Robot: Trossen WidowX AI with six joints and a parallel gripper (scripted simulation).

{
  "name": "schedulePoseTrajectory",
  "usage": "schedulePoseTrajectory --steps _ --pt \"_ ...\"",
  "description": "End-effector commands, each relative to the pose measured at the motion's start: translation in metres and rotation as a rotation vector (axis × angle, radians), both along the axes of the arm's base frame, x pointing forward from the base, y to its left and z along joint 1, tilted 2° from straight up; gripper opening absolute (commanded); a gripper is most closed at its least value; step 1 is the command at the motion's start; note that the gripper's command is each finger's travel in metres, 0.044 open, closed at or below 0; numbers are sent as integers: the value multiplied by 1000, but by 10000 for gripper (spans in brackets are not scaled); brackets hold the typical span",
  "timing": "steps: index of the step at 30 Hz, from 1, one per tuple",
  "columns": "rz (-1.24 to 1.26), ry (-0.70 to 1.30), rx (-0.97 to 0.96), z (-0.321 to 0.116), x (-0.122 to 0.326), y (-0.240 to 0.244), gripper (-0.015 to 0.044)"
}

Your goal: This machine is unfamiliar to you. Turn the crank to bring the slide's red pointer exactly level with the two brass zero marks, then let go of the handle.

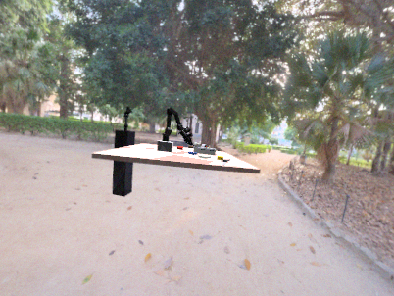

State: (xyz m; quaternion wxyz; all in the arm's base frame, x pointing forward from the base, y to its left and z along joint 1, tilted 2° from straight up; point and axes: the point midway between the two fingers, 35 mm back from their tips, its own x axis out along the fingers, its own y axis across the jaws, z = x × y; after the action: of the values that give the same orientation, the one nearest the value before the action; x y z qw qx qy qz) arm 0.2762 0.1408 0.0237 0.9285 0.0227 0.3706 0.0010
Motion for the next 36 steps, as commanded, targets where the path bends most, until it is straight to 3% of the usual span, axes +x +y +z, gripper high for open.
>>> schedulePoseTrajectory --steps 1,14,36 --pt "2 -12 11 22 5 4 440" --pt "1 -12 10 111 -4 -5 440" --pt "357 -7 -44 117 107 -26 440"
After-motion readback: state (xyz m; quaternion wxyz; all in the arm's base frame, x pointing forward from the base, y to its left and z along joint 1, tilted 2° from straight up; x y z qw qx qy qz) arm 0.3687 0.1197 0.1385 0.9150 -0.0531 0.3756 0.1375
